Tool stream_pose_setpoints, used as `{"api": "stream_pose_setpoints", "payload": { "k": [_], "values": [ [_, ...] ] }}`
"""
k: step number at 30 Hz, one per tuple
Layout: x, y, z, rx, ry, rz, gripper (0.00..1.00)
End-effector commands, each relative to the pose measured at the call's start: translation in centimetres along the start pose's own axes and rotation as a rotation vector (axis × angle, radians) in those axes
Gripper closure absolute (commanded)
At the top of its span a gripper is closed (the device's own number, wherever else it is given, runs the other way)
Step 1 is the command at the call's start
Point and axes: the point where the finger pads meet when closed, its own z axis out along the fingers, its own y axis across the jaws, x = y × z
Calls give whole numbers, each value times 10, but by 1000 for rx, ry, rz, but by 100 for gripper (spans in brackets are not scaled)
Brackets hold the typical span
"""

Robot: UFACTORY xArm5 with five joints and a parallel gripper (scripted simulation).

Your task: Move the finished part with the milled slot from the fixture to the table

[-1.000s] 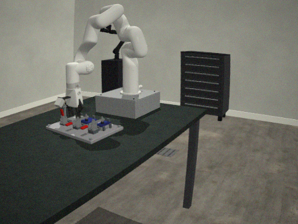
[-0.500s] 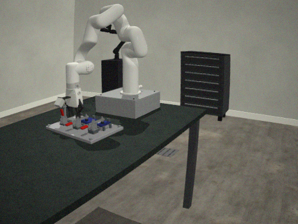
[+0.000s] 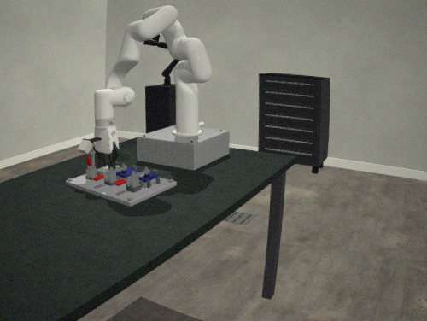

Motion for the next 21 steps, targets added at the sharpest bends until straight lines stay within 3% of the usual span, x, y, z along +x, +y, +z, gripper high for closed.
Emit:
{"api": "stream_pose_setpoints", "payload": {
  "k": [1, 21],
  "values": [
    [1, 0, -3, -1, 4, 0, 100],
    [1, 0, -20, -1, 4, 0, 100]
  ]
}}
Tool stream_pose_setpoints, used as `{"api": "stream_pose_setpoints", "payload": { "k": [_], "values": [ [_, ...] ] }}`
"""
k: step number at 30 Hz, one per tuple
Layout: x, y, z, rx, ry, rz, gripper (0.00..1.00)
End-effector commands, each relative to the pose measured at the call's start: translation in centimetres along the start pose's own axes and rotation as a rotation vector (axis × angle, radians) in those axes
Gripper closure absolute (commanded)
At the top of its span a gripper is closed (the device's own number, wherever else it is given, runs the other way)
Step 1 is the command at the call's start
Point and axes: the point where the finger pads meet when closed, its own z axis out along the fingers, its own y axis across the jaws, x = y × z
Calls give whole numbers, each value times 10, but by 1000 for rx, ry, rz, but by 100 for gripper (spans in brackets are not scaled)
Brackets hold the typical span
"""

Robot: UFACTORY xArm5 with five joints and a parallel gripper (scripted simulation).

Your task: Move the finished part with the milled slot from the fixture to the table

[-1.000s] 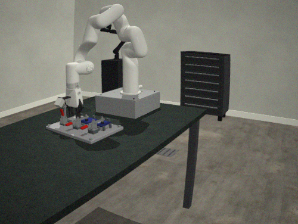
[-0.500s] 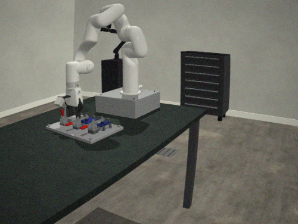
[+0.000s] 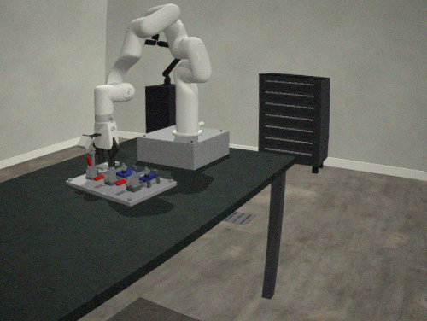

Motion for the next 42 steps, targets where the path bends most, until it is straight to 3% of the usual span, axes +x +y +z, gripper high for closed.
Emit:
{"api": "stream_pose_setpoints", "payload": {
  "k": [1, 42],
  "values": [
    [1, 0, -5, -1, 3, 0, 100],
    [0, 0, -24, -1, 3, 0, 100]
  ]
}}
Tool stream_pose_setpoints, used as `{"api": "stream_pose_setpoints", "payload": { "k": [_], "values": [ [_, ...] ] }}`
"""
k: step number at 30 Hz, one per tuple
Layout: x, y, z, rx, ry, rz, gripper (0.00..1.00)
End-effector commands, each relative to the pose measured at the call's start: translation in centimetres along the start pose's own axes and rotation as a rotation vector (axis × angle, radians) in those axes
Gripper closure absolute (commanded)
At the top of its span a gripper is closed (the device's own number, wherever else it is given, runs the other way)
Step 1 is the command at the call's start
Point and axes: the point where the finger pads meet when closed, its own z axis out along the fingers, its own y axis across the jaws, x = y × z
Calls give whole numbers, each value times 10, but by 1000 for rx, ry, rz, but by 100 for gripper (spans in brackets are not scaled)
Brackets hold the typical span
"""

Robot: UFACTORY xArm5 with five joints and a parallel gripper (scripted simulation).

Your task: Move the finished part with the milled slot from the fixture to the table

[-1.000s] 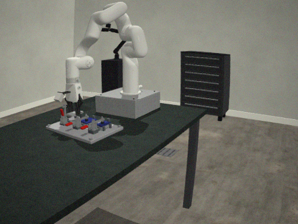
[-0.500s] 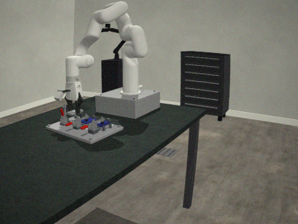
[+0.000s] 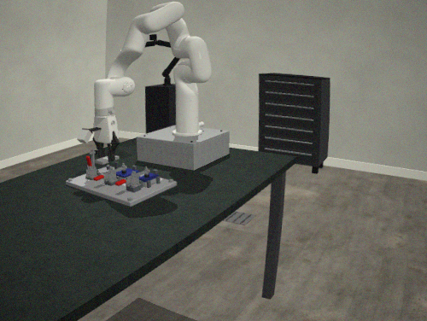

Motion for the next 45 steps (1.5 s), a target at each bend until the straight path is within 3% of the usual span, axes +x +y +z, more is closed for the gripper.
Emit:
{"api": "stream_pose_setpoints", "payload": {
  "k": [1, 15, 45],
  "values": [
    [1, 0, -3, -1, 3, 0, 100],
    [-5, 0, -29, -1, 3, 0, 100],
    [-6, 1, -32, -1, 3, 0, 100]
  ]
}}
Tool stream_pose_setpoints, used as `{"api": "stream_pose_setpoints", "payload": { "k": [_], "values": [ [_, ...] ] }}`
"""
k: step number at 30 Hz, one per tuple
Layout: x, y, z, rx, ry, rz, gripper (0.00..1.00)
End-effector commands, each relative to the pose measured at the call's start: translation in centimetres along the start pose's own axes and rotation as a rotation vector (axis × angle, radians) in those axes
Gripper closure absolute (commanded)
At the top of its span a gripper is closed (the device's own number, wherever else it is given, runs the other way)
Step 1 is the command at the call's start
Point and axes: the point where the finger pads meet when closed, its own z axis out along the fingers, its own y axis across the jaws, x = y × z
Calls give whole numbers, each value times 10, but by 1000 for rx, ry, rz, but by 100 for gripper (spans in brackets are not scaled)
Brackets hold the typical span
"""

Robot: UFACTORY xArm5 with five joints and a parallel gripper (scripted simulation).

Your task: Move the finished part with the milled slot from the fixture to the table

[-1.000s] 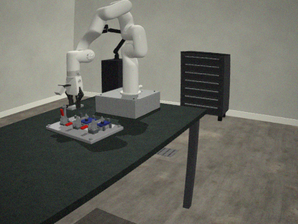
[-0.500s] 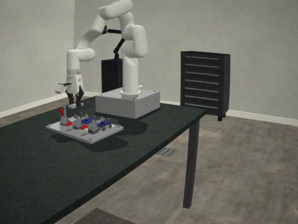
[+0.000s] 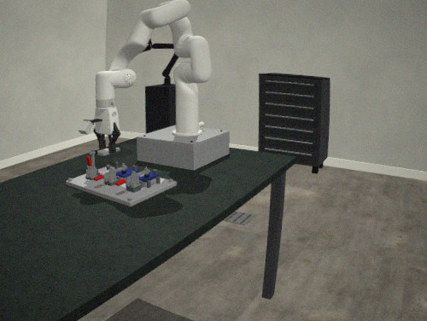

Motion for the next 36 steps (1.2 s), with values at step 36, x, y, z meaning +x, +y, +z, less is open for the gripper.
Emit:
{"api": "stream_pose_setpoints", "payload": {
  "k": [36],
  "values": [
    [1, 27, -1, -1, 3, 0, 100]
  ]
}}
